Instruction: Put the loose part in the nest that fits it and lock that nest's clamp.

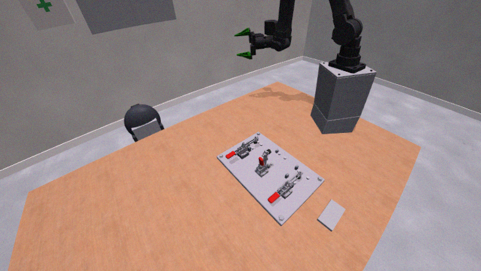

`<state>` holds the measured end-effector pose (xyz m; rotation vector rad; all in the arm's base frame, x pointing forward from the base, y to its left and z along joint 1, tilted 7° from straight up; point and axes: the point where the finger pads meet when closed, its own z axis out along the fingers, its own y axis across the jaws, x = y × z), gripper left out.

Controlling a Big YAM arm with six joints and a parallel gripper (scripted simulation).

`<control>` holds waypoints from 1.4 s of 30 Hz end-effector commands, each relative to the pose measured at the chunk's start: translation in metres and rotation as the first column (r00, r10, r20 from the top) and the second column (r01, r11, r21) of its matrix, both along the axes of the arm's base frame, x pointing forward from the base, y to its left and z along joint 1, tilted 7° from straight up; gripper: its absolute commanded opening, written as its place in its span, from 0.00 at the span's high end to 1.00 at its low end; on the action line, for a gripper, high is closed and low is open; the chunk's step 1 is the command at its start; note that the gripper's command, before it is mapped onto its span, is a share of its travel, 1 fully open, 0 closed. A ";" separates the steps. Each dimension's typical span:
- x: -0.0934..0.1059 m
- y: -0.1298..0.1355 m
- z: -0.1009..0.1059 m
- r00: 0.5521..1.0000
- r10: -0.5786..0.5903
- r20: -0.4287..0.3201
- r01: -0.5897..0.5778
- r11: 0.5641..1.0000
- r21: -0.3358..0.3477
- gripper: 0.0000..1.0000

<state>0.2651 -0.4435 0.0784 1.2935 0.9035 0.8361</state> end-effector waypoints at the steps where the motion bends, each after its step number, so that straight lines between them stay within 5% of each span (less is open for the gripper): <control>1: 0.000 -0.001 0.003 1.000 -0.001 0.002 0.001 1.000 -0.008 0.00; 17: 0.000 -0.001 0.003 1.000 -0.001 0.002 0.001 1.000 -0.008 0.00; 18: 0.001 -0.007 0.021 1.000 -0.002 0.016 0.003 0.998 -0.056 0.00; 23: 0.018 -0.004 0.014 1.000 0.015 -0.010 -0.016 0.999 -0.045 0.00; 30: 0.091 0.026 -0.005 0.986 0.081 -0.146 -0.088 0.995 -0.042 0.00; 34: 0.107 0.035 -0.010 0.978 0.099 -0.182 -0.108 0.993 -0.042 0.00; 37: 0.157 0.076 -0.029 0.934 0.167 -0.317 -0.191 0.980 -0.047 0.00; 42: 0.189 0.114 -0.044 0.877 0.221 -0.426 -0.268 0.962 -0.054 0.00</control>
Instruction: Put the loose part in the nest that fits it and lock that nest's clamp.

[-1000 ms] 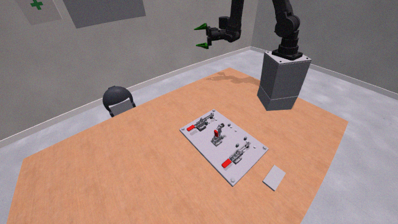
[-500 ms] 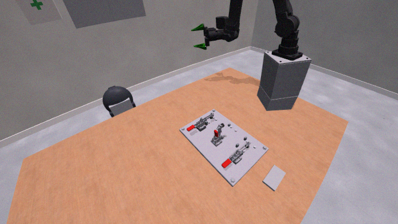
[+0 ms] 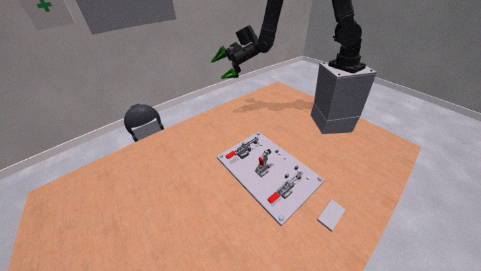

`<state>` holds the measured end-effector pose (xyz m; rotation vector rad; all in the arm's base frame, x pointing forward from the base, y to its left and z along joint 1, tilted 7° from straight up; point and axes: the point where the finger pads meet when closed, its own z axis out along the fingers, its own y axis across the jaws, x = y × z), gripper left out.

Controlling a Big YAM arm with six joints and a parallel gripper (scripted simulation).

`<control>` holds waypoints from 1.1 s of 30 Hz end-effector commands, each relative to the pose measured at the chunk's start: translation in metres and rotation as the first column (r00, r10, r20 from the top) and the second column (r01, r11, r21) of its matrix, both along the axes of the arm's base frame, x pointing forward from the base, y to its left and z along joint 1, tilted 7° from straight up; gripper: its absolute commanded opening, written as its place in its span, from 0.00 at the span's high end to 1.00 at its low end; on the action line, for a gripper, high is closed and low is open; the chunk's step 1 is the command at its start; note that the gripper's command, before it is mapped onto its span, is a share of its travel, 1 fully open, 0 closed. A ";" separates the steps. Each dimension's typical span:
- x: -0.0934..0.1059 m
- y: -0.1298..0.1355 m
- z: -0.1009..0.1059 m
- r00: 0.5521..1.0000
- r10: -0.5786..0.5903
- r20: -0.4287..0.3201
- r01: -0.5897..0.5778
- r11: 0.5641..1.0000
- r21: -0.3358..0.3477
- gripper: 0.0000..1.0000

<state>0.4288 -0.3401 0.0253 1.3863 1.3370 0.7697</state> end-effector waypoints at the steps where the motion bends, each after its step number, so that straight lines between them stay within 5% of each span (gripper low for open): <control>1: 0.039 0.032 0.001 0.986 0.107 -0.129 -0.122 0.986 -0.116 0.00; 7: 0.068 0.097 -0.019 0.926 0.222 -0.305 -0.278 0.947 -0.157 0.00; 9: 0.068 0.097 -0.019 0.926 0.222 -0.305 -0.278 0.947 -0.157 0.00; 11: 0.077 0.135 -0.029 0.870 0.283 -0.403 -0.377 0.909 -0.175 0.00; 15: 0.081 0.164 -0.036 0.818 0.325 -0.475 -0.454 0.872 -0.185 0.00; 20: 0.080 0.218 -0.047 0.695 0.389 -0.605 -0.601 0.776 -0.191 0.00; 24: 0.071 0.266 -0.054 0.557 0.425 -0.714 -0.731 0.658 -0.179 0.00; 27: 0.071 0.267 -0.054 0.552 0.426 -0.717 -0.736 0.653 -0.178 0.00; 29: 0.059 0.303 -0.058 0.432 0.433 -0.791 -0.827 0.541 -0.155 0.00; 31: 0.056 0.310 -0.058 0.404 0.432 -0.807 -0.845 0.513 -0.148 0.00; 33: 0.047 0.328 -0.059 0.333 0.424 -0.842 -0.888 0.441 -0.128 0.00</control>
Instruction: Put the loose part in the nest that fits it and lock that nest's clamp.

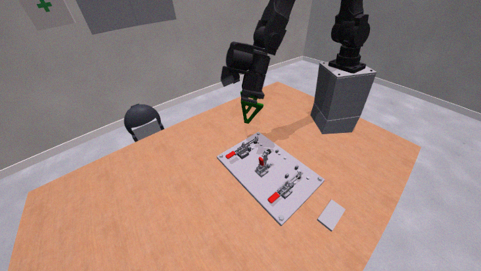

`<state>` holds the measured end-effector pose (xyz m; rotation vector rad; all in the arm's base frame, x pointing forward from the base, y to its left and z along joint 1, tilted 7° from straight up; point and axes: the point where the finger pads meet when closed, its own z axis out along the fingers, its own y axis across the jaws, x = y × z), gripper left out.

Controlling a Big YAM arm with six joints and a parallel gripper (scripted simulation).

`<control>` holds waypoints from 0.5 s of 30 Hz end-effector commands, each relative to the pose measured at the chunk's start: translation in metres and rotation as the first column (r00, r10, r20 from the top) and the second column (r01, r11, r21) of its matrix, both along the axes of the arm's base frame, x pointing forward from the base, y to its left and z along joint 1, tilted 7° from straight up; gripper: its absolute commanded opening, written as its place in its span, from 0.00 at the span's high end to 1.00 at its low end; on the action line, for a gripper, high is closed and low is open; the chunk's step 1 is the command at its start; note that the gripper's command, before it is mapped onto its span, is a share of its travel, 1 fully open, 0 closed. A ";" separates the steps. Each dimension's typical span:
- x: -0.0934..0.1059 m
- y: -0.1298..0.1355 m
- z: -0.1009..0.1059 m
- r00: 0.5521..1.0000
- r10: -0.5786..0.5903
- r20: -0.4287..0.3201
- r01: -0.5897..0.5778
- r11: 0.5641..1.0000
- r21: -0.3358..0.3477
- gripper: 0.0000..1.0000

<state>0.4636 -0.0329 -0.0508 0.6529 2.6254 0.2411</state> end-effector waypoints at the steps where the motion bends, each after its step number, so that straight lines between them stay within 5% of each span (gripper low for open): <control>1: 0.006 0.032 0.017 0.982 0.185 -0.041 -0.188 0.979 -0.079 0.00; 8: -0.029 0.082 0.020 0.887 0.409 -0.215 -0.446 0.880 -0.164 0.00; 11: -0.031 0.083 0.020 0.881 0.417 -0.223 -0.456 0.874 -0.167 0.00; 12: -0.044 0.090 0.007 0.846 0.450 -0.287 -0.506 0.847 -0.163 0.00; 15: -0.052 0.105 0.025 0.795 0.517 -0.318 -0.588 0.786 -0.191 0.00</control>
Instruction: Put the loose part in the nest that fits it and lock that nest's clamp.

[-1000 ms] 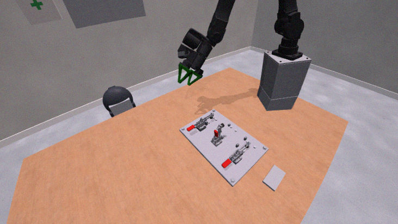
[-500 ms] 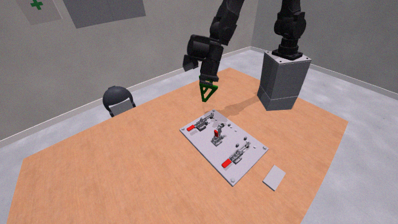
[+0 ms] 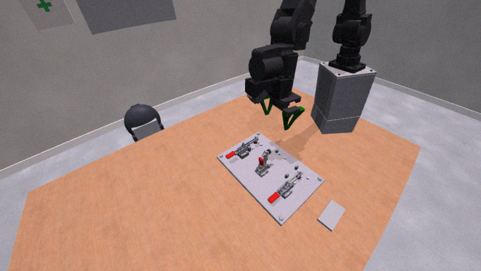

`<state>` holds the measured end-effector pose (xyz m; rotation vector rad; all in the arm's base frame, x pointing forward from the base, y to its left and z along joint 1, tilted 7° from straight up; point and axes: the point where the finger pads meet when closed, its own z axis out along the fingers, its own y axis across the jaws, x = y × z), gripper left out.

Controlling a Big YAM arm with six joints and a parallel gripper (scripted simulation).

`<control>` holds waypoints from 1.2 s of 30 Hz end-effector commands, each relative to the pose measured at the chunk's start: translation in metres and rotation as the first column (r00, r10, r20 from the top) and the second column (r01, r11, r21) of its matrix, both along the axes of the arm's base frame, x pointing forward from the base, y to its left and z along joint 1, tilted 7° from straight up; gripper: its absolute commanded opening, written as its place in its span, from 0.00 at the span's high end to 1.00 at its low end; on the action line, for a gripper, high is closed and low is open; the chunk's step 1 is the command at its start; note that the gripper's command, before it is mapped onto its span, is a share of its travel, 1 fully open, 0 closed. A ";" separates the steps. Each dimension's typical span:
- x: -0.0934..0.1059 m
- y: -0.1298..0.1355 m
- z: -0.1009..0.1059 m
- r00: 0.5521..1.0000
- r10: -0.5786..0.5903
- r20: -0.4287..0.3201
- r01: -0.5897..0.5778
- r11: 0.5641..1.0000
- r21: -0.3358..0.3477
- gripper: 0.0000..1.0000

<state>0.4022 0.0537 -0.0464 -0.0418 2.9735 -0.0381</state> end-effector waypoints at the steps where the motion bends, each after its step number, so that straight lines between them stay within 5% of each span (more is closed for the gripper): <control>1: 0.006 0.021 0.021 0.989 0.145 -0.006 -0.145 0.989 -0.033 0.00; 7: -0.006 0.013 0.007 0.987 0.150 -0.064 -0.153 0.987 -0.046 0.00; 24: -0.006 0.018 0.007 0.985 0.162 -0.055 -0.164 0.985 -0.045 0.00; 25: -0.006 0.018 0.007 0.985 0.162 -0.055 -0.164 0.985 -0.045 1.00; 36: -0.006 0.018 0.007 0.985 0.162 -0.055 -0.164 0.985 -0.045 1.00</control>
